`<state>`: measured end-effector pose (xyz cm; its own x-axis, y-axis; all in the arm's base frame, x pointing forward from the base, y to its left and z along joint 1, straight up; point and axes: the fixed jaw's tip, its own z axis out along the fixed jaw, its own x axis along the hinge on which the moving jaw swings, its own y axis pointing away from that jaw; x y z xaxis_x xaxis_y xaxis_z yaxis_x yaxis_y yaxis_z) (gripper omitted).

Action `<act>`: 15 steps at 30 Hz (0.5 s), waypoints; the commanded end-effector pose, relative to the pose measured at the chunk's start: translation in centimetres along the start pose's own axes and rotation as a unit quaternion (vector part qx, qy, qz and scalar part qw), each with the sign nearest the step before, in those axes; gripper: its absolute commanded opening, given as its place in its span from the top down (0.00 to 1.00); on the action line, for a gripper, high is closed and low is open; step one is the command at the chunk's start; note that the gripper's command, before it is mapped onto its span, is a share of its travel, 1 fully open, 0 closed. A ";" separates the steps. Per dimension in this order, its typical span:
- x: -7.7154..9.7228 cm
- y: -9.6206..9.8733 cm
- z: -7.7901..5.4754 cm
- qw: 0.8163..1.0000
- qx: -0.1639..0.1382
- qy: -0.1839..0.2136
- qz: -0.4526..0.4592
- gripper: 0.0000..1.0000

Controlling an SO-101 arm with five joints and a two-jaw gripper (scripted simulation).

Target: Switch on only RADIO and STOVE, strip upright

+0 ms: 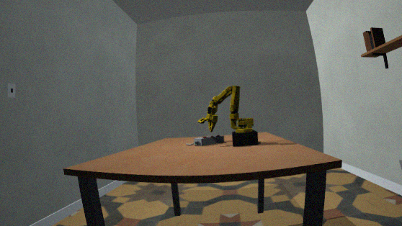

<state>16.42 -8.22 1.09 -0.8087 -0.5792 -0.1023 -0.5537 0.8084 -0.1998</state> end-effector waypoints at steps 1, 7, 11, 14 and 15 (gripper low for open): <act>-0.1 0.6 -0.1 0.996 -0.009 0.000 -0.087 1.00; -0.1 1.1 -0.1 0.975 -0.018 -0.001 -0.223 1.00; -0.1 1.3 -0.2 0.949 -0.024 -0.003 -0.314 1.00; -0.1 1.4 -0.2 0.941 -0.025 -0.004 -0.337 1.00; -0.1 1.5 -0.2 0.933 -0.026 -0.004 -0.360 1.00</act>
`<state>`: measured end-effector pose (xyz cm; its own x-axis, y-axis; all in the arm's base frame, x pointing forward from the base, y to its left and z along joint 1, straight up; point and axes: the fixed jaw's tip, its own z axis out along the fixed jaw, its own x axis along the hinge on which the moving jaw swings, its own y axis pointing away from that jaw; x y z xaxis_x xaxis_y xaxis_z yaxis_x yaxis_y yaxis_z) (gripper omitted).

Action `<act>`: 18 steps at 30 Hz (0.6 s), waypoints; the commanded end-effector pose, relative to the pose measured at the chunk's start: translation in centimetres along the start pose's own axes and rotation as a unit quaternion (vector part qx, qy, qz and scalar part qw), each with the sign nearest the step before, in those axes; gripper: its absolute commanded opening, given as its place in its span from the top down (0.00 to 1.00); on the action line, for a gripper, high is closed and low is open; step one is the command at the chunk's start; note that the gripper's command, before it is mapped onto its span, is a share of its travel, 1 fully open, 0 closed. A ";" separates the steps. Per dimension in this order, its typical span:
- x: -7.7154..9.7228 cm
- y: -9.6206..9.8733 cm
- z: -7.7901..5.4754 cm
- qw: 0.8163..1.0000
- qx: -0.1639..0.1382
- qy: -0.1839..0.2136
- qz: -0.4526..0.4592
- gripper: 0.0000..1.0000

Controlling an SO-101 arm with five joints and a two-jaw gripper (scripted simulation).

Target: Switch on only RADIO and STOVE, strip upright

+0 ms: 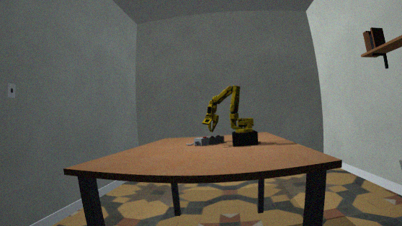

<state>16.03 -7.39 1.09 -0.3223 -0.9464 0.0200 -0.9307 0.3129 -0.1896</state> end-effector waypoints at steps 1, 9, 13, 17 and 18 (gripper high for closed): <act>-0.4 0.5 0.0 0.997 -0.009 -0.004 -0.076 1.00; -0.7 0.9 -0.1 0.964 -0.019 -0.013 -0.267 1.00; -0.9 1.0 -0.1 0.933 -0.022 -0.018 -0.358 1.00; -1.0 1.1 -0.1 0.915 -0.024 -0.021 -0.403 1.00; -1.1 1.1 -0.1 0.905 -0.025 -0.022 -0.425 1.00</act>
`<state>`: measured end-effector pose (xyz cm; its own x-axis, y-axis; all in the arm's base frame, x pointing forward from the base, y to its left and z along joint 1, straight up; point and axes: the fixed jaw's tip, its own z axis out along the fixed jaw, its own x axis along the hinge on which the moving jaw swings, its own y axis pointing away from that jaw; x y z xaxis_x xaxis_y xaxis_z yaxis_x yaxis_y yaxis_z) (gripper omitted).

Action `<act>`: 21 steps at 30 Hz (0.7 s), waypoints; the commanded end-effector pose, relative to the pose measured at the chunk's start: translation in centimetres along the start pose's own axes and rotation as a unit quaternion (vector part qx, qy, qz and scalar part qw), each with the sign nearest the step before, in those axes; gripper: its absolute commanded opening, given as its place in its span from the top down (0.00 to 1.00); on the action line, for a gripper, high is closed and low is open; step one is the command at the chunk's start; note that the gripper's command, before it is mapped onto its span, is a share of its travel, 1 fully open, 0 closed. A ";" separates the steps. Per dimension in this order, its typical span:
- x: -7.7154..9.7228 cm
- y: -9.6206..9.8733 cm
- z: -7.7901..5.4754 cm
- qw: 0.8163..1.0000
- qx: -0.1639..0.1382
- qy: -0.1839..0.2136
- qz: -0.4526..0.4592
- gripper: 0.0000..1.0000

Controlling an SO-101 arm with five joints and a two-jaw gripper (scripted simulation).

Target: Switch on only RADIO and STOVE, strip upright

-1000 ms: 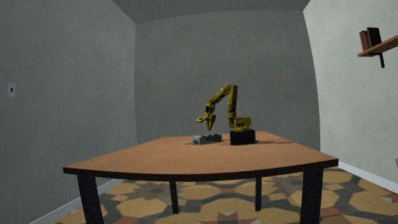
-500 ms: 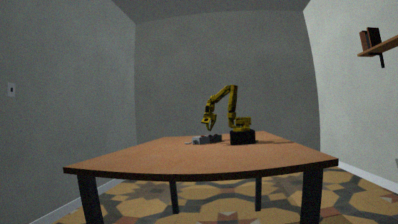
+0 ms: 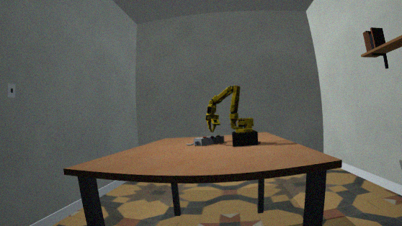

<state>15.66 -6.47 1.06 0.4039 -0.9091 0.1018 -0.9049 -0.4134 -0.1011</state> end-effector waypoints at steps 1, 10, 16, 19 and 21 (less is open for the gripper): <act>-0.6 0.1 0.0 0.996 -0.005 -0.009 -0.088 1.00; -1.1 -0.1 0.0 0.956 -0.007 -0.022 -0.292 1.00; -1.3 -0.2 -0.1 0.927 -0.007 -0.027 -0.375 1.00; -1.5 -0.2 -0.1 0.901 -0.007 -0.032 -0.433 1.00; -1.6 -0.3 -0.1 0.882 -0.006 -0.034 -0.470 1.00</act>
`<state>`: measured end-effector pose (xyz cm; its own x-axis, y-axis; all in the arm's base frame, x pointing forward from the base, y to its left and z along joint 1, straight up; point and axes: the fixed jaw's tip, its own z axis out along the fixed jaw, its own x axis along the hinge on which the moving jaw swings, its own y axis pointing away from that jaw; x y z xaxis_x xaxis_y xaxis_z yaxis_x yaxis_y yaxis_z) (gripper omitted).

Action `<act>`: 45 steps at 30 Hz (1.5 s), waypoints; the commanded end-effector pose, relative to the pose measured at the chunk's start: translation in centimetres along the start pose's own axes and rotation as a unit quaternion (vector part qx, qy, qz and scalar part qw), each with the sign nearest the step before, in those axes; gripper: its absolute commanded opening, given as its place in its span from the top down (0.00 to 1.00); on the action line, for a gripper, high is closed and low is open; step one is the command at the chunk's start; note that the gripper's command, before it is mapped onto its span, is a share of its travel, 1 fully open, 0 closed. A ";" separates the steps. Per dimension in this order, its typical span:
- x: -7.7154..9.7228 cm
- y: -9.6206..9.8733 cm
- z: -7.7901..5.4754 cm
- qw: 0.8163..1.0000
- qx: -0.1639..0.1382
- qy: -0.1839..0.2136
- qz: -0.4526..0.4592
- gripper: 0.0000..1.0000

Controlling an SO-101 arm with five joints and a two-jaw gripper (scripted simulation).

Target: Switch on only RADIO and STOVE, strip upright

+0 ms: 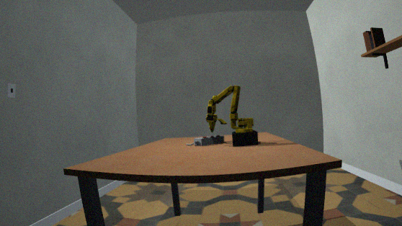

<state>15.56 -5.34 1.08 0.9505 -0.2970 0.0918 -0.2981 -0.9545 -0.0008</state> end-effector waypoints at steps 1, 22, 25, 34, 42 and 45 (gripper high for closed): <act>-0.5 -0.4 0.0 0.996 0.002 -0.010 -0.087 1.00; -0.9 -1.5 0.0 0.916 0.013 -0.027 -0.400 1.00; -0.9 -1.6 0.0 0.899 0.015 -0.029 -0.436 1.00; -1.1 -1.9 0.0 0.862 0.019 -0.032 -0.506 1.00; -1.2 -2.2 0.0 0.826 0.023 -0.034 -0.563 1.00; -1.3 -2.2 0.0 0.822 0.024 -0.034 -0.568 1.00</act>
<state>15.40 -3.17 1.09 0.6423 0.7664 0.0102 0.7662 -0.6424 0.0197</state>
